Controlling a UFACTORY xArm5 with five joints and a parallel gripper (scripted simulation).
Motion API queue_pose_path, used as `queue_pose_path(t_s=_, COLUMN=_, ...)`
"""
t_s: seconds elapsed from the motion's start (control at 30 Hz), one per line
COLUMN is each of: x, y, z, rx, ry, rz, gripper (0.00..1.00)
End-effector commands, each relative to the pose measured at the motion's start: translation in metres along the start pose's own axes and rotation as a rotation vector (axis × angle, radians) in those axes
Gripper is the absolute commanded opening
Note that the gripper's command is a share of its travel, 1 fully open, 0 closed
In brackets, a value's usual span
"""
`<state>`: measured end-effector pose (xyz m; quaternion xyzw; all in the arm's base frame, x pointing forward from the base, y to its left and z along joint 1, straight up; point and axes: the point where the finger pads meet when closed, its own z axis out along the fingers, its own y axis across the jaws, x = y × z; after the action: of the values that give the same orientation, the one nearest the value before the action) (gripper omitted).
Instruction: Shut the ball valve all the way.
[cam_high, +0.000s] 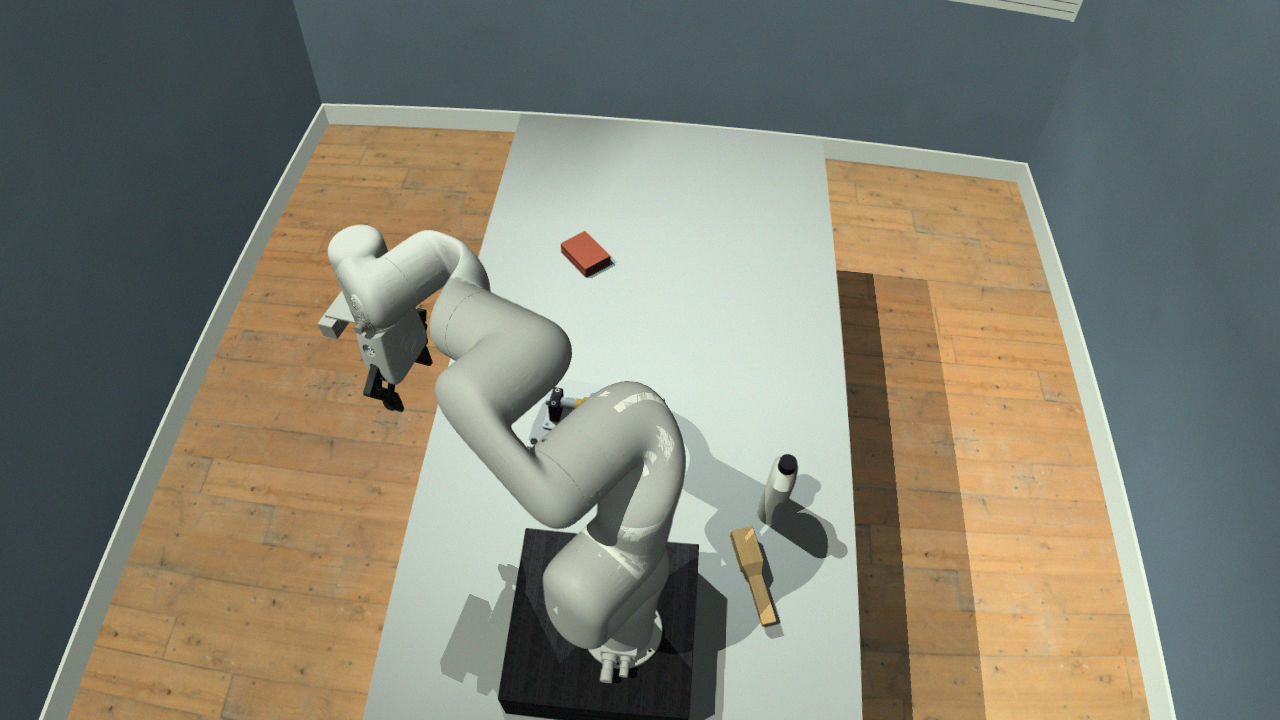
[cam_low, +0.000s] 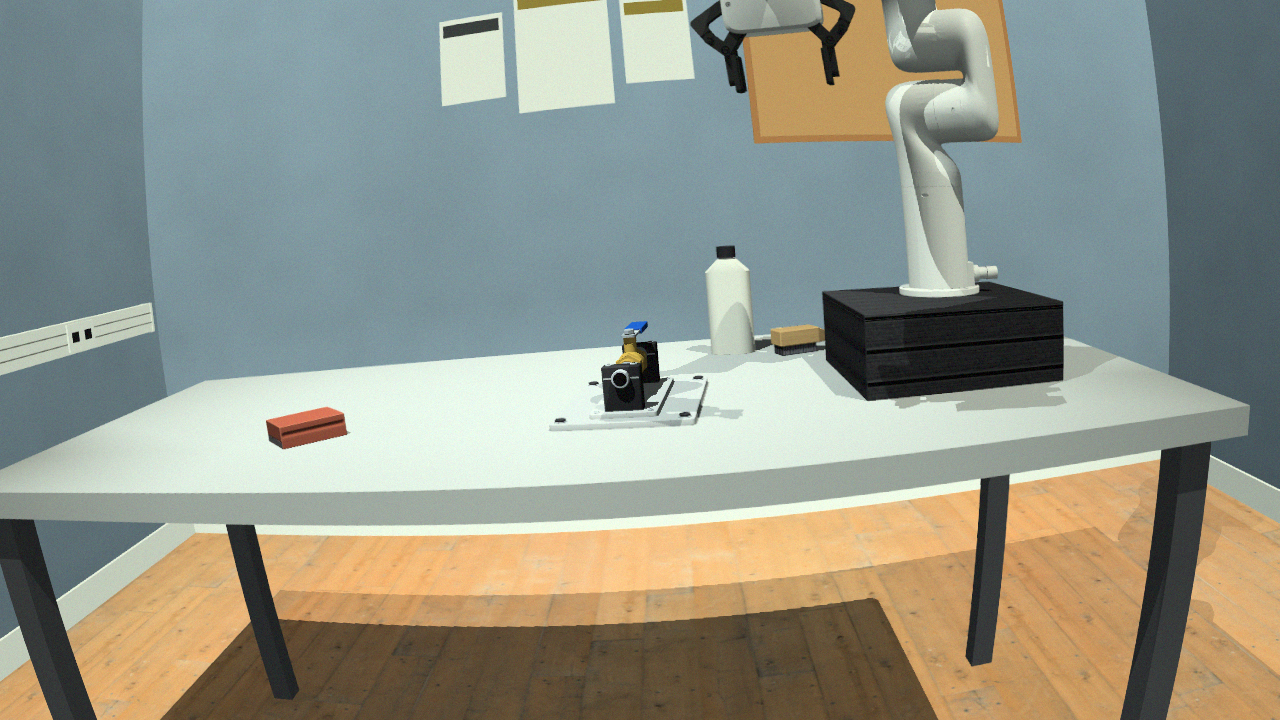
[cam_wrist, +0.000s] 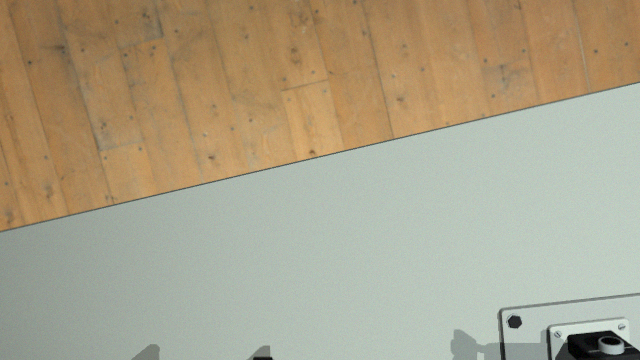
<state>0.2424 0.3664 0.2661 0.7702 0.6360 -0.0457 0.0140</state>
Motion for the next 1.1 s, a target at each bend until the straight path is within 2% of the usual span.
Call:
queue_pose_path(t_s=0.0, x=0.001, y=0.0, z=-0.002, rx=-0.002, ry=0.004, rz=0.0, gripper=1.0)
queue_pose_path(t_s=0.6, x=0.0, y=0.003, z=0.0, rx=-0.001, ry=0.004, rz=-0.001, gripper=1.0)
queue_pose_path(t_s=0.67, x=-0.003, y=0.016, z=0.006, rx=0.0, ry=0.008, rz=-0.005, gripper=1.0)
queue_pose_path(t_s=0.77, x=-0.02, y=0.066, z=0.033, rx=0.002, ry=0.024, rz=-0.022, gripper=1.0)
queue_pose_path(t_s=1.03, x=-0.057, y=0.125, z=0.069, rx=-0.001, ry=0.047, rz=-0.05, gripper=1.0)
queue_pose_path(t_s=1.07, x=-0.057, y=0.125, z=0.069, rx=-0.001, ry=0.047, rz=-0.05, gripper=1.0)
